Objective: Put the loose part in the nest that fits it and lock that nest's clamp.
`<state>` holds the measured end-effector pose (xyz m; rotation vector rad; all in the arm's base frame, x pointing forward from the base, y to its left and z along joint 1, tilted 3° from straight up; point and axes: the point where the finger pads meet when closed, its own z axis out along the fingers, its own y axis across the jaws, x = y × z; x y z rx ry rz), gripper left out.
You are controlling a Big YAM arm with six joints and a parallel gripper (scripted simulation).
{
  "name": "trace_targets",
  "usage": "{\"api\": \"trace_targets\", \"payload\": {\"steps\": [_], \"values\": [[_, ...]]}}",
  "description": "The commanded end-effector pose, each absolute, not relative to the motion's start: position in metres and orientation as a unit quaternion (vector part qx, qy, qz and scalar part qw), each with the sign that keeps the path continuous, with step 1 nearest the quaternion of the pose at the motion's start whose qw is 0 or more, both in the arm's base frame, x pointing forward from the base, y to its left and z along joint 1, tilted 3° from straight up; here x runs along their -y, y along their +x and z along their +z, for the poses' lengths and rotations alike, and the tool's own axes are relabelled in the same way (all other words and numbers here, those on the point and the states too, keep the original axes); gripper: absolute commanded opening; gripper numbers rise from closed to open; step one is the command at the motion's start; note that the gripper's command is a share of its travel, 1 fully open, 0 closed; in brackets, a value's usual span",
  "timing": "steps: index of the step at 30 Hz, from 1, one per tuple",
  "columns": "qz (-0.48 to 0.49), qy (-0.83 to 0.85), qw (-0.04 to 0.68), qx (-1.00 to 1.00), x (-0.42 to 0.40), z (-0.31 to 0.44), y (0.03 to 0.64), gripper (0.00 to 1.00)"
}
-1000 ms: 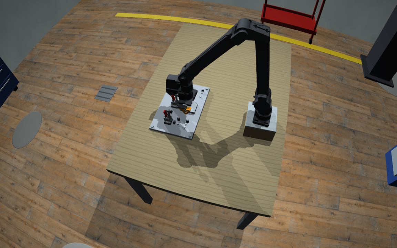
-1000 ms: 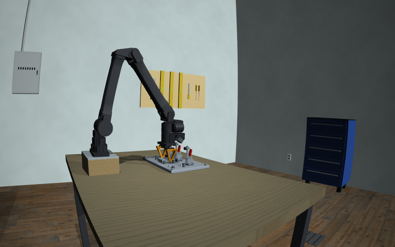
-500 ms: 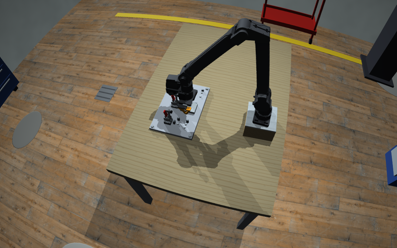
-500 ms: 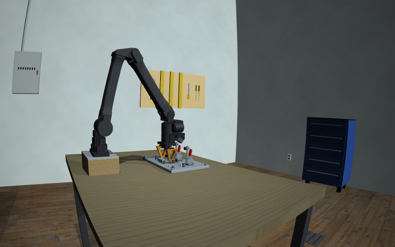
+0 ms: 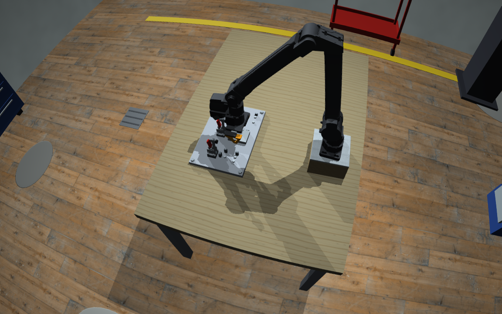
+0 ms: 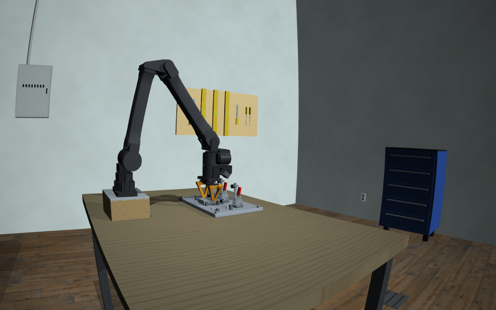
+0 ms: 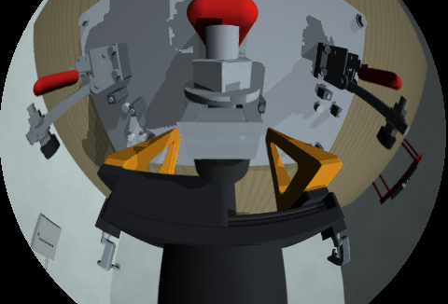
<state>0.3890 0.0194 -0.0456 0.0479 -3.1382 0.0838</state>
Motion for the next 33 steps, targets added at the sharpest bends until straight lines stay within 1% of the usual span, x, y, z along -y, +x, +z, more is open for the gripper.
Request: {"api": "trace_targets", "payload": {"steps": [1, 16, 17, 22, 33], "values": [[0.026, 0.024, -0.029, 0.999, -0.023, -0.018, 0.414, 0.92], [0.026, 0.018, -0.032, 0.999, -0.027, 0.026, 0.413, 0.92], [0.029, 0.019, 0.009, 0.999, -0.025, 0.000, 0.385, 0.92], [0.026, 0.018, -0.026, 0.999, -0.028, 0.021, 0.408, 0.92], [0.026, 0.018, -0.026, 0.999, -0.028, 0.021, 0.408, 0.92]]}}
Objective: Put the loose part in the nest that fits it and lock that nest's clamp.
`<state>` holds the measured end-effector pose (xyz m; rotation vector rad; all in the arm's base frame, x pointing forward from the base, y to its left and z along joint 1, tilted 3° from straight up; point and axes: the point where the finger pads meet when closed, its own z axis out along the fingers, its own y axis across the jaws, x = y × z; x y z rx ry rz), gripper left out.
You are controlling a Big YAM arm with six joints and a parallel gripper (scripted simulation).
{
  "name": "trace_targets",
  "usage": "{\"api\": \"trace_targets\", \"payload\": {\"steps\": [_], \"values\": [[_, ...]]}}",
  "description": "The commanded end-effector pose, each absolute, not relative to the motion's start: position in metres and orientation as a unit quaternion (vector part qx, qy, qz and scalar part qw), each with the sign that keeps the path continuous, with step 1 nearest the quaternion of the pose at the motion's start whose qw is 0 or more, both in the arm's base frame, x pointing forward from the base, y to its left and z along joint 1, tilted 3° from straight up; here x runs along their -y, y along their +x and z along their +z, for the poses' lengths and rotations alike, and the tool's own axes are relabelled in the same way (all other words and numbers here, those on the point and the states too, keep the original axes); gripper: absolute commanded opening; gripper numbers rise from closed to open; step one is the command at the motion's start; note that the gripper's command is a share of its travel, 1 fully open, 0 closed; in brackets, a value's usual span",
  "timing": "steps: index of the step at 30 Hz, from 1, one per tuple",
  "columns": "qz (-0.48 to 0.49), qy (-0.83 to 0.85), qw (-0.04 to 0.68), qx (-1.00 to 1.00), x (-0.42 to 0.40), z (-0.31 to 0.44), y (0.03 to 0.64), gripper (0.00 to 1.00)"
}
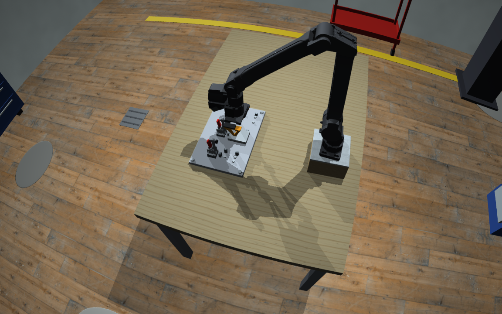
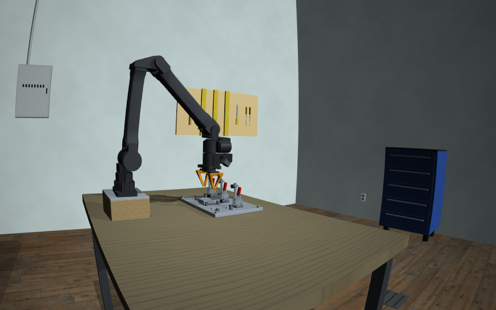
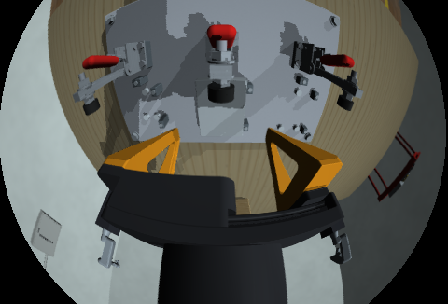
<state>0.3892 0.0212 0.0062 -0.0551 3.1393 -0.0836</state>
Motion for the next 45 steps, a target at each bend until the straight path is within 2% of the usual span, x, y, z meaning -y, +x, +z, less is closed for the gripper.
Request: {"api": "trace_targets", "payload": {"steps": [1, 3, 4, 25, 29, 34, 35, 45], "values": [[-0.026, -0.018, 0.026, -0.999, -0.028, 0.021, 0.408, 0.92], [-0.026, -0.018, 0.026, -0.999, -0.028, 0.021, 0.408, 0.92], [-0.026, -0.018, 0.026, -0.999, -0.028, 0.021, 0.408, 0.45], [-0.025, -0.017, 0.036, -0.999, -0.035, 0.153, 0.408, 0.45], [-0.029, -0.016, -0.010, -0.999, -0.031, 0.123, 0.387, 0.45], [-0.027, -0.015, 0.010, -0.999, -0.032, 0.137, 0.402, 0.45], [-0.024, -0.014, 0.040, -0.999, -0.033, 0.151, 0.415, 0.45], [-0.026, -0.008, 0.020, -0.999, -0.027, 0.144, 0.435, 0.45]]}}
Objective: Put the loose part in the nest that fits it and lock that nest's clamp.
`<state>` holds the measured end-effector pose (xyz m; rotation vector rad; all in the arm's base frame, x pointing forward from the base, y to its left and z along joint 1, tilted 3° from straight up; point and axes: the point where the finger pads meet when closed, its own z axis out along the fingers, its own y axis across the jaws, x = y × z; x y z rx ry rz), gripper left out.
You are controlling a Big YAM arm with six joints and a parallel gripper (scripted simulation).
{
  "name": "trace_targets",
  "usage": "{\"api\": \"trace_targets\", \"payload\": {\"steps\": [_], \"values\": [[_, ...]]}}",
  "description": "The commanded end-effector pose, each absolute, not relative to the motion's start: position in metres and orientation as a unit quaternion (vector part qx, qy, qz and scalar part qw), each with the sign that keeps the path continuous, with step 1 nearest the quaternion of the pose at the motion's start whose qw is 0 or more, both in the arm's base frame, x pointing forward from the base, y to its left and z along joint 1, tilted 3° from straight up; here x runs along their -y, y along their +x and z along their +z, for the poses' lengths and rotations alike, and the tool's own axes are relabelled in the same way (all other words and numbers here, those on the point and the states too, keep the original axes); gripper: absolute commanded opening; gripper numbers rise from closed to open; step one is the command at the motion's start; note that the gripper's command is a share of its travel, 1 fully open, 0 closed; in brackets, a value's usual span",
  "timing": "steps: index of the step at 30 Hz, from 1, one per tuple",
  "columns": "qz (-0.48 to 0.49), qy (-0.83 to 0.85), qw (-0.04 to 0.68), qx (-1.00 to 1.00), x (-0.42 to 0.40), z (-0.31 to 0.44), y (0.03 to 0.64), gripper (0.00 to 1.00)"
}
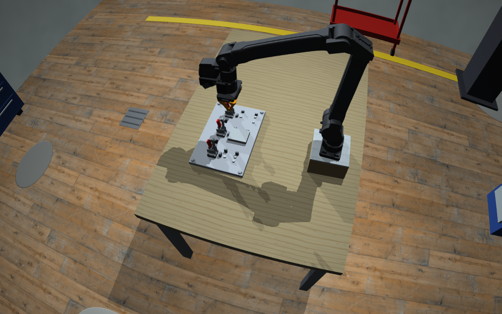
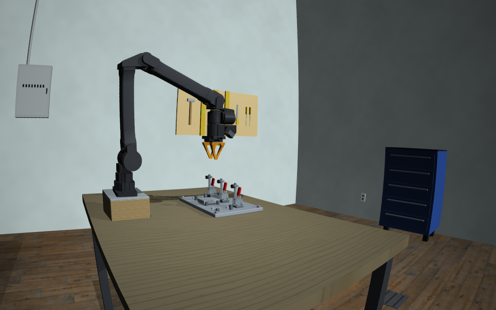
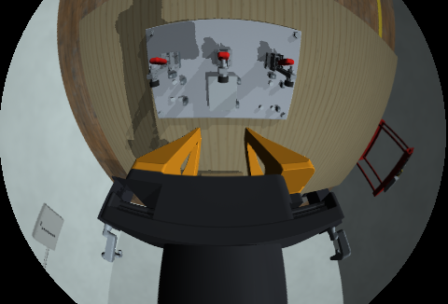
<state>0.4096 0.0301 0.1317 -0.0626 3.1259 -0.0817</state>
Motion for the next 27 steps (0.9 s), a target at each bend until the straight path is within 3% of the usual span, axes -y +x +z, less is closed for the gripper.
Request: {"api": "trace_targets", "payload": {"steps": [1, 17, 27], "values": [[-0.026, -0.008, 0.019, -0.999, -0.026, 0.144, 0.439, 0.45], [-0.027, -0.019, 0.018, -0.999, -0.029, 0.143, 0.487, 0.45], [-0.026, -0.018, 0.022, -0.999, -0.028, 0.146, 0.482, 0.45]]}}
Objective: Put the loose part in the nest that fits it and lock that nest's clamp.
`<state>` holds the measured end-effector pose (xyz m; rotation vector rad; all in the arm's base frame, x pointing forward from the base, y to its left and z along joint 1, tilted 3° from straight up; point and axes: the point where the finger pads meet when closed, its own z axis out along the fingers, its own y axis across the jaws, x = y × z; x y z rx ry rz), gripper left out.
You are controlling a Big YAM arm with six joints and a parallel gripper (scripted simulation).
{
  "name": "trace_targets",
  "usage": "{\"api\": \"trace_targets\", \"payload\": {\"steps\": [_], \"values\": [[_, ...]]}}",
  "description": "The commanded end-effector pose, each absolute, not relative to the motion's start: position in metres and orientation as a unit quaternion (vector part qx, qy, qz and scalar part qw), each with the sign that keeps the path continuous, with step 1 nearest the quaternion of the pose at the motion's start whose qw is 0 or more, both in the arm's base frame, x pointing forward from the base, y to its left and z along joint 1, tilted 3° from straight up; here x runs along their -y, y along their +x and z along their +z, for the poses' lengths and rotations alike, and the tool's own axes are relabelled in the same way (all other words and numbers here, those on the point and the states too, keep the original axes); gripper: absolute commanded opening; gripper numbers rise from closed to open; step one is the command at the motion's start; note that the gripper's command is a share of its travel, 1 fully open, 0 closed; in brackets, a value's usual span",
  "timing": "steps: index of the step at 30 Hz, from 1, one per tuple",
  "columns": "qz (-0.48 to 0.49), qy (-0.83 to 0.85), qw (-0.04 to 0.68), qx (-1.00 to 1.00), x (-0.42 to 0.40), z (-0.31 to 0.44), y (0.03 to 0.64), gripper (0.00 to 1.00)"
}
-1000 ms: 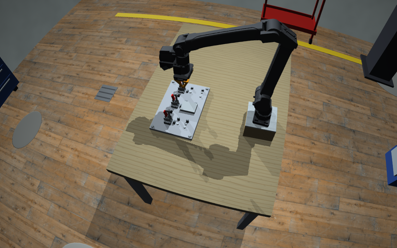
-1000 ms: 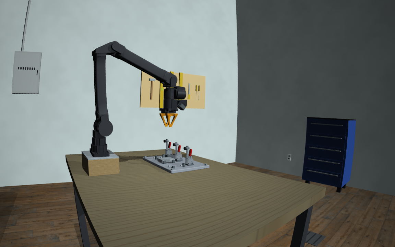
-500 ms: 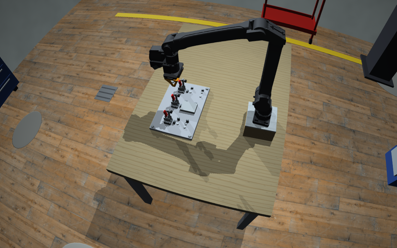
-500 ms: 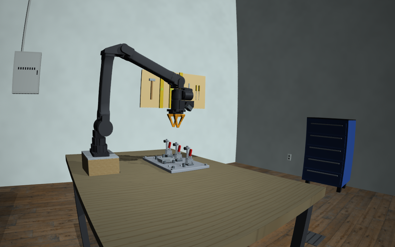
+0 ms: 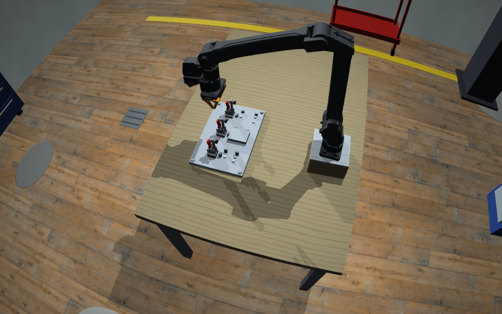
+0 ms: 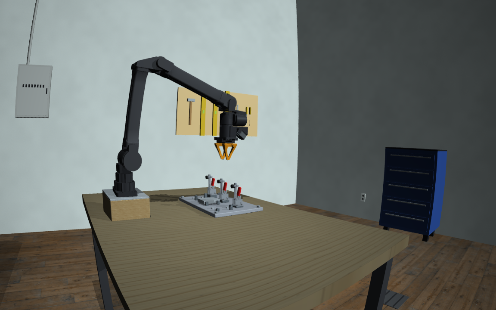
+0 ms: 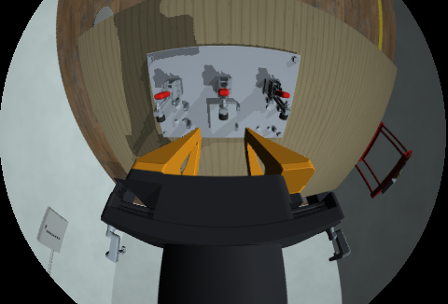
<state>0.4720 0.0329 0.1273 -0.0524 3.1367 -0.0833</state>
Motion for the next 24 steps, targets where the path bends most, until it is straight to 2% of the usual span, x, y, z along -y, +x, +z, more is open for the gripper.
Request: {"api": "trace_targets", "payload": {"steps": [1, 10, 13, 14, 15, 24], "values": [[-0.027, -0.018, 0.022, -0.999, -0.027, 0.146, 0.482, 0.45], [-0.028, -0.018, 0.001, -0.999, -0.026, 0.112, 0.475, 0.45], [-0.028, -0.018, 0.001, -0.999, -0.026, 0.109, 0.475, 0.45], [-0.027, -0.018, 0.021, -0.999, -0.028, 0.121, 0.491, 0.45], [-0.028, -0.018, 0.002, -0.999, -0.026, 0.104, 0.476, 0.45], [-0.028, -0.018, 0.001, -0.999, -0.024, 0.069, 0.475, 0.45]]}}
